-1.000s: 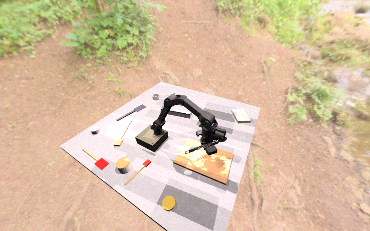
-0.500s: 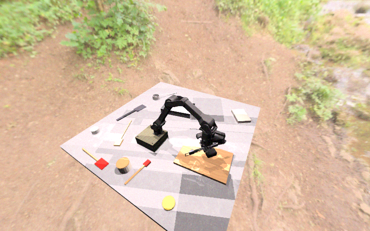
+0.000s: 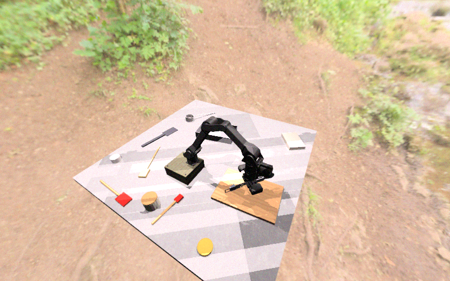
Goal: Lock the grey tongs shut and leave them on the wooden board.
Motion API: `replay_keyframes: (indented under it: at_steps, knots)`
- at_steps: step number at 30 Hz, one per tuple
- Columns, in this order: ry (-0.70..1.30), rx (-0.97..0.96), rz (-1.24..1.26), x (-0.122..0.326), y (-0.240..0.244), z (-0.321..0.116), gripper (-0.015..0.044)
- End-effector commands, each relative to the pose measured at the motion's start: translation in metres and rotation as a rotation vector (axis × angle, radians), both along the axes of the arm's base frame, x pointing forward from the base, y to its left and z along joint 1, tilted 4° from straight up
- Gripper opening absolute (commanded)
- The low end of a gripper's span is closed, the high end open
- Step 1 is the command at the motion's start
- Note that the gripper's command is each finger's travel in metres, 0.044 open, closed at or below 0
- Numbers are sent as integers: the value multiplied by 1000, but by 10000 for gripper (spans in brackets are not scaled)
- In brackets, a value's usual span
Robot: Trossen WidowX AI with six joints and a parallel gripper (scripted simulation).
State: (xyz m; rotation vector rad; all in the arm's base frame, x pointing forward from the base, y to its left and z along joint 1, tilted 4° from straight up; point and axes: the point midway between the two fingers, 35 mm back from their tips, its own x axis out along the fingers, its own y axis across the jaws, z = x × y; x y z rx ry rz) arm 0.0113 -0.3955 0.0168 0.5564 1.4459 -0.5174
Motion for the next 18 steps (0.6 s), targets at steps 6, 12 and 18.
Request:
replay_keyframes:
  at_steps: [6, 12, 18]
  knots:
    - [-1, -1, -5, 1, 1, -11, -150]
    - [0, 3, 0, 0, 2, -10, -45]
    - [0, 3, 0, 0, 2, -10, 113]
